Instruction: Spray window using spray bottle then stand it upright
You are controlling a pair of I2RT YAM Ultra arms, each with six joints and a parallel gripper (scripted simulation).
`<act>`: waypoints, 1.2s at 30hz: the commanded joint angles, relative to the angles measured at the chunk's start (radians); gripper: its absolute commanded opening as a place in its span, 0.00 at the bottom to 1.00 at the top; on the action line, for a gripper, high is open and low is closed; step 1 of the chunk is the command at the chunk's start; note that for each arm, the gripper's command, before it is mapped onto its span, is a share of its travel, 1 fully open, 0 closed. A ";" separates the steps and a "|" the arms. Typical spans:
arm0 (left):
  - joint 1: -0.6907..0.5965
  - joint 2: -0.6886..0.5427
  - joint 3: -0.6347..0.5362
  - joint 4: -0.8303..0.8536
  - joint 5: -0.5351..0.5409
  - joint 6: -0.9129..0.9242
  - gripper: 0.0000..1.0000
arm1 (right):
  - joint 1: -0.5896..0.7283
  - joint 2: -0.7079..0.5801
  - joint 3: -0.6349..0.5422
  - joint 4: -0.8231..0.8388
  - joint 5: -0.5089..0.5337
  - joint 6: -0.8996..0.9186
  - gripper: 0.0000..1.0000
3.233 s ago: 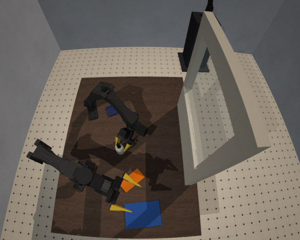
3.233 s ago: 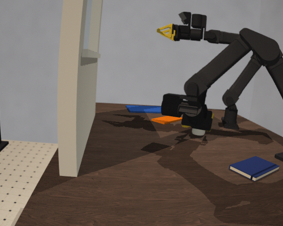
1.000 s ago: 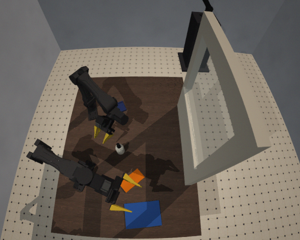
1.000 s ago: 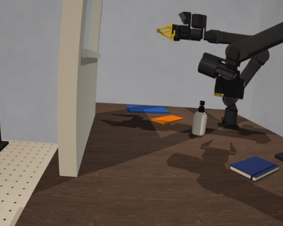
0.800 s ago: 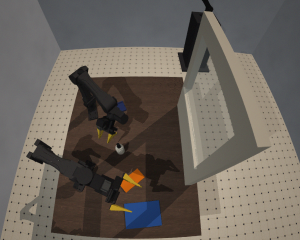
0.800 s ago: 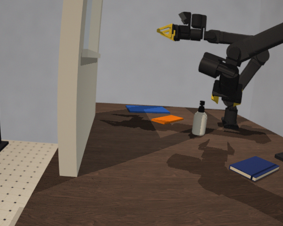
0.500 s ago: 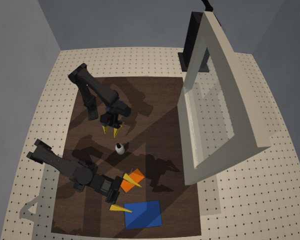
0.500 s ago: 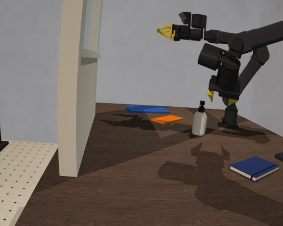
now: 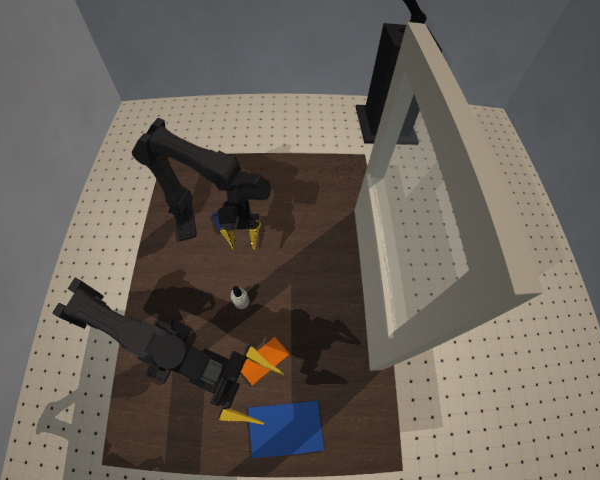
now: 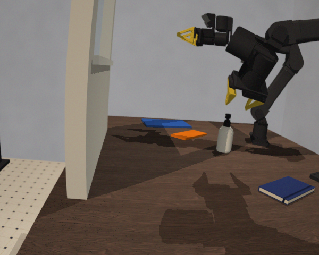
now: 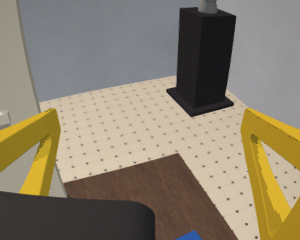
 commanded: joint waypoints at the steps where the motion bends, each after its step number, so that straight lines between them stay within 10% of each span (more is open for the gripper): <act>1: 0.038 -0.040 -0.025 0.083 -0.056 -0.117 0.65 | 0.000 0.007 0.036 0.002 0.001 0.004 1.00; 36: 0.373 -0.269 -0.112 0.545 -0.379 -0.720 0.65 | -0.011 -0.019 0.033 0.014 0.007 0.005 1.00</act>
